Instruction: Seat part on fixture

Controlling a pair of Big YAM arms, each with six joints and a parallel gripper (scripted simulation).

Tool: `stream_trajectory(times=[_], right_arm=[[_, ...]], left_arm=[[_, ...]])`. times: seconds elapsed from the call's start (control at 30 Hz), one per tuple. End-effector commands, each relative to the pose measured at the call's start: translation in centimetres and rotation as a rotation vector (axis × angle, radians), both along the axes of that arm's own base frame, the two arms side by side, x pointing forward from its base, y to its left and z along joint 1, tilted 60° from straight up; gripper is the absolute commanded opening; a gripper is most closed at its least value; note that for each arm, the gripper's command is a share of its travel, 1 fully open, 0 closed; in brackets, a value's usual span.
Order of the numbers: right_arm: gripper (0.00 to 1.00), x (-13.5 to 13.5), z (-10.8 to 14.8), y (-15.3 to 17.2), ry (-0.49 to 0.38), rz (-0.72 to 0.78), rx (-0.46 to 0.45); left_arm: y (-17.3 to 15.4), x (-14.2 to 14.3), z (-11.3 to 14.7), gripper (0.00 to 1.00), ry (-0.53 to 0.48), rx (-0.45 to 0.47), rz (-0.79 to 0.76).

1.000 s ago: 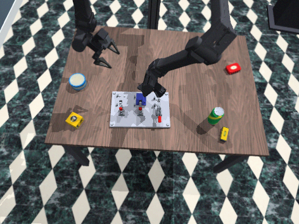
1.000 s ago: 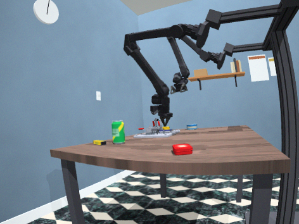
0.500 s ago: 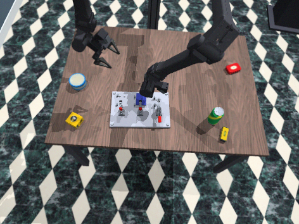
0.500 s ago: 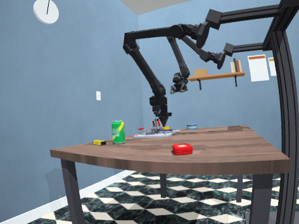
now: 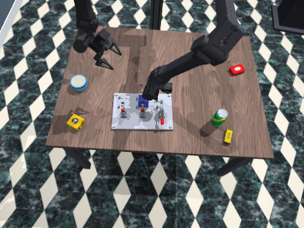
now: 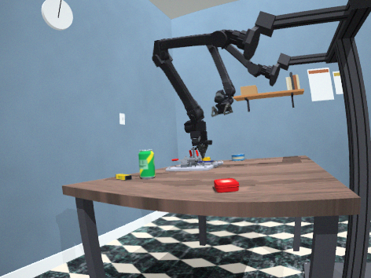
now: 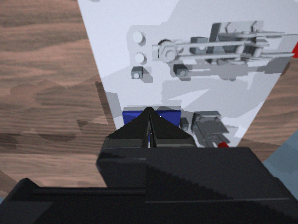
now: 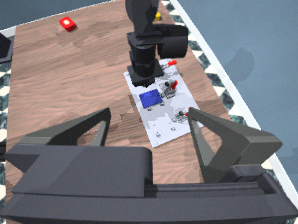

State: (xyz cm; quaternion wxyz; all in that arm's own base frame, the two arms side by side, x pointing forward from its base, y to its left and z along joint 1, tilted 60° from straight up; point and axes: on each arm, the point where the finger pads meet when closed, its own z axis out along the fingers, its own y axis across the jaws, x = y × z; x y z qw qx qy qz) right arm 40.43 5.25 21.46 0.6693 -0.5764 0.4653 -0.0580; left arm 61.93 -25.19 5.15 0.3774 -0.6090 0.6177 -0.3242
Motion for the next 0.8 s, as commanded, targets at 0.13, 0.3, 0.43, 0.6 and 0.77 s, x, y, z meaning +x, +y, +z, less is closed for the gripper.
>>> stream_trajectory(times=[0.13, 0.3, 0.43, 0.6, 0.77], right_arm=[[1.0, 0.0, 0.1, -0.1, -0.006, -0.001, -0.004], [1.0, 0.0, 0.1, -0.1, -0.006, -0.001, -0.004], [1.0, 0.0, 0.1, -0.1, -0.006, -0.001, -0.004], [1.0, 0.0, 0.1, -0.1, -0.006, -0.001, -0.004], [1.0, 0.0, 0.1, -0.1, -0.006, -0.001, -0.004]], left_arm=[[0.9, 1.8, -0.7, 0.0, -0.003, -0.018, 0.023], [1.0, 3.1, -1.4, 0.0, -0.005, -0.019, 0.024], [-0.1, 2.7, -1.5, 0.0, -0.007, -0.018, 0.008], [-1.4, 2.3, -1.7, 0.0, -0.009, -0.028, -0.002], [-1.6, 2.4, -0.7, 0.0, -0.017, -0.031, -0.001]])
